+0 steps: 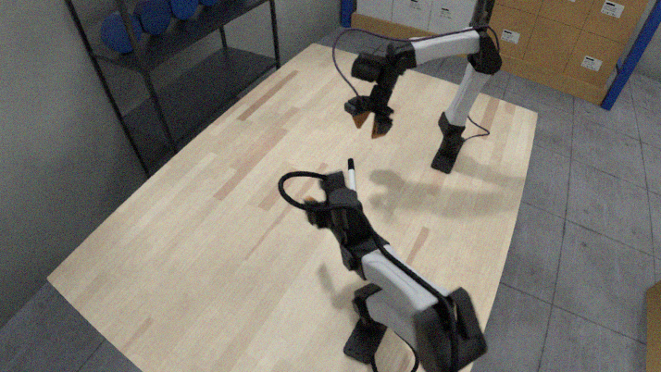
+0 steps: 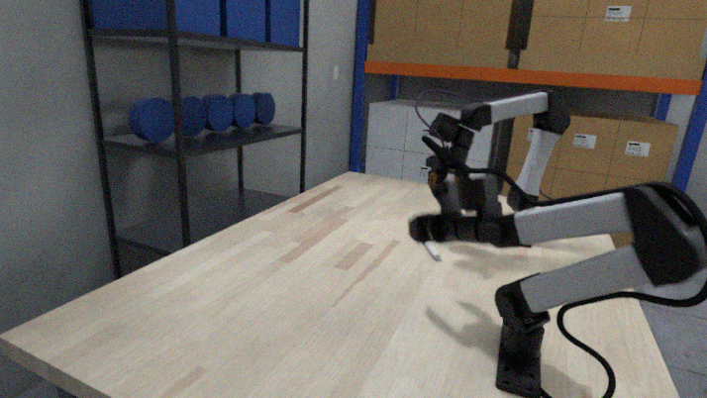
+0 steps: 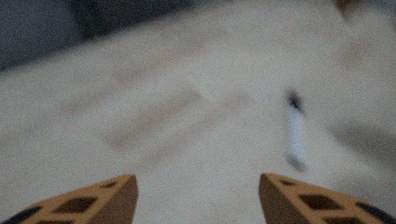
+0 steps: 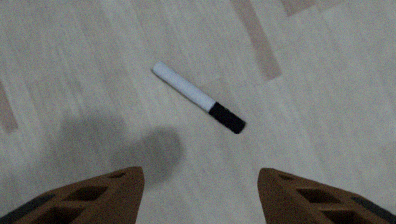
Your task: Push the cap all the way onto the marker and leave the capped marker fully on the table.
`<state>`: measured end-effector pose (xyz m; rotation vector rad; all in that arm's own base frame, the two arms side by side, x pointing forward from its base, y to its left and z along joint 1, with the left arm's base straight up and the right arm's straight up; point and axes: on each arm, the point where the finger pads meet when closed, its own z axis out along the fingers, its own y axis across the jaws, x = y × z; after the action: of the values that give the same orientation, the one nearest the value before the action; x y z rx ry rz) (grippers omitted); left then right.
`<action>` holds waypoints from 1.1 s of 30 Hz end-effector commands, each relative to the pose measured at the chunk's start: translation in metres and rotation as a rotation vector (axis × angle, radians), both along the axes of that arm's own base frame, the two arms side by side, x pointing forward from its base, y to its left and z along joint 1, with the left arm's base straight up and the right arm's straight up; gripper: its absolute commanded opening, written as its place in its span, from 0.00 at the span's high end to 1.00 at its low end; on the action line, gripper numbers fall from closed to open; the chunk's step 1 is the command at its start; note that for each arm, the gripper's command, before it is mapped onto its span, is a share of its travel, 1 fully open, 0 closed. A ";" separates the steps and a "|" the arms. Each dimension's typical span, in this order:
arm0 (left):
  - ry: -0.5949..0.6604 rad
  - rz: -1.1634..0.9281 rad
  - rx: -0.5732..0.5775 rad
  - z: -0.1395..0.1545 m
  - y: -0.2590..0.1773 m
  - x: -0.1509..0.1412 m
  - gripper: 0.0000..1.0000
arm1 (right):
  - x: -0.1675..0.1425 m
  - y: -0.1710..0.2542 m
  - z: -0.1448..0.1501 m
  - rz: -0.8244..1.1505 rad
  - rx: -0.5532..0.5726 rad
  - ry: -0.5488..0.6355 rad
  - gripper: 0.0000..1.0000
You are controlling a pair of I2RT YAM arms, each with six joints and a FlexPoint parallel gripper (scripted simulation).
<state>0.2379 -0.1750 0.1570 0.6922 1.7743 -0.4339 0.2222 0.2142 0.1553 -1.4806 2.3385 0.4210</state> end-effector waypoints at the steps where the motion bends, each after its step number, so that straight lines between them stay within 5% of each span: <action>1: 0.015 0.035 0.007 0.032 0.014 0.010 0.35 | 0.015 0.004 0.006 -0.211 -0.002 -0.079 0.35; 7: -0.140 0.352 -0.095 0.134 0.086 0.070 0.35 | 0.003 0.017 -0.005 -0.306 -0.039 -0.062 0.35; 15: -0.257 0.626 -0.152 0.221 0.156 0.118 0.35 | -0.003 0.029 -0.003 -0.310 -0.037 -0.067 0.35; 33: -0.298 0.698 -0.172 0.255 0.177 0.138 0.35 | -0.004 0.030 -0.003 -0.306 -0.035 -0.064 0.35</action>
<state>0.3796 0.0008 0.3908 0.0087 1.5826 0.0077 0.2111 0.2347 0.1442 -1.1377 2.5203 0.2274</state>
